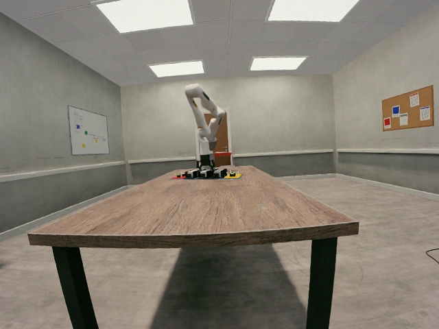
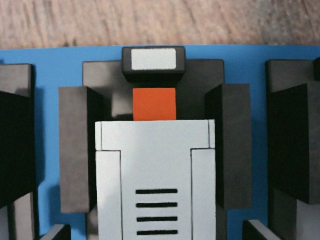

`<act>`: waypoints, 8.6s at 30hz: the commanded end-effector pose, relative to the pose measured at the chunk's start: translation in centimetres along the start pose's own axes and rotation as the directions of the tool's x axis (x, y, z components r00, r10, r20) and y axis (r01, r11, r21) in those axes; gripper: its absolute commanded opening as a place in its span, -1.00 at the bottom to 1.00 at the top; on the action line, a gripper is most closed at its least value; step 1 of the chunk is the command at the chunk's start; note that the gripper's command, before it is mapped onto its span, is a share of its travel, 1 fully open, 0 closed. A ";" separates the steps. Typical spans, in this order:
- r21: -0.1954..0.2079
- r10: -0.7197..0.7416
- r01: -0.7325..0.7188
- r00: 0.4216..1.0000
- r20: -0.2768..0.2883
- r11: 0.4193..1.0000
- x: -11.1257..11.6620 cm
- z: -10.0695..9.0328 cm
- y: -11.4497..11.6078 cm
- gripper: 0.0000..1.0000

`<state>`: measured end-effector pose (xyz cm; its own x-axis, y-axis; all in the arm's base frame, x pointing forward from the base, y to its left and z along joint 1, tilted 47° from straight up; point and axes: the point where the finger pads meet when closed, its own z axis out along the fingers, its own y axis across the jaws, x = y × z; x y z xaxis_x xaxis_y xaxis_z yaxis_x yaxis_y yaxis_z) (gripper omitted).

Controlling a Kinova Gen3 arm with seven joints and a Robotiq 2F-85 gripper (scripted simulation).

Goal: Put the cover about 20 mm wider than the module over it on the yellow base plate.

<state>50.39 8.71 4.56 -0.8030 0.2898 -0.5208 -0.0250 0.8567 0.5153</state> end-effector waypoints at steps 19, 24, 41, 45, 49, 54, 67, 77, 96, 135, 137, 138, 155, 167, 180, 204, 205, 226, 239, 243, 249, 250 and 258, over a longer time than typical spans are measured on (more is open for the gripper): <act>0.001 0.000 0.000 1.000 0.001 1.000 0.0 0.1 0.0 0.39; 0.001 0.000 0.000 1.000 0.001 1.000 0.0 0.1 0.0 0.39; 0.001 0.000 0.000 1.000 0.001 1.000 0.0 0.1 0.0 0.39; 0.001 0.000 0.000 1.000 0.001 1.000 0.0 0.1 0.0 -1.00; 0.001 0.000 0.000 1.000 0.001 1.000 0.0 0.1 0.0 -1.00; 0.001 0.000 0.000 1.000 0.001 1.000 0.0 0.1 0.0 -1.00; 0.001 0.000 0.000 1.000 0.001 1.000 0.0 0.1 0.0 -1.00; 0.001 0.000 0.000 1.000 0.001 1.000 0.0 0.1 0.0 -1.00; 0.001 0.000 0.000 1.000 0.001 1.000 0.0 0.1 0.0 1.00; 0.001 0.000 0.000 1.000 0.001 1.000 0.0 -5.3 0.0 1.00; 0.001 0.000 0.000 1.000 0.001 1.000 0.0 -5.9 0.0 1.00; 0.001 0.000 0.000 1.000 0.001 1.000 0.0 -5.9 0.0 1.00; 0.001 0.000 0.000 1.000 0.001 1.000 0.0 -11.3 0.0 1.00; 0.001 0.000 0.000 1.000 0.001 1.000 0.0 -10.7 0.0 1.00; 0.001 0.000 0.000 1.000 0.001 1.000 0.0 -10.3 0.0 1.00; 0.001 0.000 0.000 1.000 0.001 1.000 0.0 -9.9 0.0 1.00; 0.001 0.000 0.000 1.000 0.001 1.000 0.0 -9.9 0.0 1.00; 0.001 0.000 0.000 1.000 0.001 1.000 0.0 -9.7 -6.0 1.00; 0.001 0.000 0.000 1.000 0.001 1.000 0.0 -9.4 -12.0 1.00; 0.001 0.000 0.000 1.000 0.001 1.000 0.0 -9.4 -12.0 1.00; 0.001 0.000 0.000 1.000 0.001 1.000 0.0 -9.4 -12.1 1.00; 0.001 0.000 0.000 1.000 0.001 1.000 0.0 -9.4 -12.2 1.00; 0.001 0.000 0.000 1.000 0.001 1.000 0.0 -9.4 -12.3 1.00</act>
<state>45.07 -5.83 4.60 -0.8029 0.2898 -0.5208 -0.0250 0.8566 0.5153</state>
